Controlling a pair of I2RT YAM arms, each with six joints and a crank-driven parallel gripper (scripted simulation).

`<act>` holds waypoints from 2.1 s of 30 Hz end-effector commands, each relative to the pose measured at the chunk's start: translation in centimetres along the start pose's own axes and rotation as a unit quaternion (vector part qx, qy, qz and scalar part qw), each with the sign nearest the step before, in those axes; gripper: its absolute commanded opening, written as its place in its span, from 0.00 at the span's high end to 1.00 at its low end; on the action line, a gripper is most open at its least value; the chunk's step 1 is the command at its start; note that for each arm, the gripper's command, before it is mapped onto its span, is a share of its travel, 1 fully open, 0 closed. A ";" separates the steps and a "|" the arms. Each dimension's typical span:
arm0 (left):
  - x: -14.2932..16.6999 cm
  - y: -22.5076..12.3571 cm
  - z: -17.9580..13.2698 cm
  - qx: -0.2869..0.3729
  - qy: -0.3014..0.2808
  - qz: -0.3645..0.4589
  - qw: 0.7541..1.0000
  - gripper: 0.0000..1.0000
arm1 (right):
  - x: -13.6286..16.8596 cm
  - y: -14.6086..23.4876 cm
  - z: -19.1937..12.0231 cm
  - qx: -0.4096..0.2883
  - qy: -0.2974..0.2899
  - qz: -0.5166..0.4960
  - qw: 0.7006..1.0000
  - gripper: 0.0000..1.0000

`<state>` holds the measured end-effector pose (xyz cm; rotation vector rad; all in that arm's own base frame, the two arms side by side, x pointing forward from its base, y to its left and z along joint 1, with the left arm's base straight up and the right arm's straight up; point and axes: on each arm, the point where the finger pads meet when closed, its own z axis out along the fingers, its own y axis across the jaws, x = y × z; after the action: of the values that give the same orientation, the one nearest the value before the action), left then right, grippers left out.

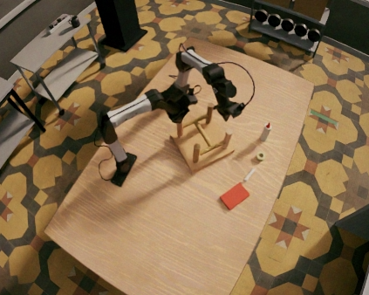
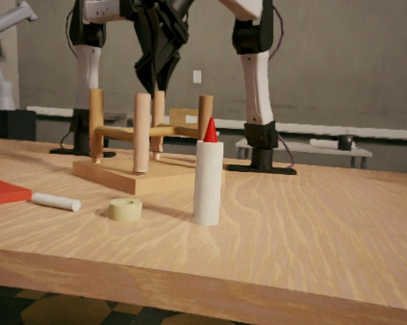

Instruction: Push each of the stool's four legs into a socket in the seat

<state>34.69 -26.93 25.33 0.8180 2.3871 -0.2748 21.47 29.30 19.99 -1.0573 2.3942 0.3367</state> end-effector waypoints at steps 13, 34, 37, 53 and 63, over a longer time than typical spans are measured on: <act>-1.0 0.3 -1.0 0.000 -0.024 0.000 1.000 1.00 | -1.7 -0.4 -0.7 0.011 -0.039 0.007 0.999 0.26; -1.0 0.3 -1.0 0.000 -0.024 0.000 1.000 1.00 | -2.2 -0.3 -0.4 0.012 -0.022 0.005 1.000 0.26; -1.0 0.3 -1.0 0.000 -0.024 0.000 1.000 1.00 | -1.9 -0.3 -1.6 0.013 -0.005 0.004 1.000 0.26; -1.0 0.3 -1.0 0.000 -0.024 0.000 1.000 1.00 | -3.3 -0.3 -4.1 0.011 -0.021 0.005 1.000 0.26; -0.5 1.1 -0.7 -0.011 -0.021 -0.006 1.000 1.00 | -4.3 -1.3 -5.0 0.018 -0.050 0.012 0.998 0.26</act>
<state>34.77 -26.75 25.11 0.8142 2.3928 -0.2714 22.42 29.38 25.39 -1.0118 2.3600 0.3356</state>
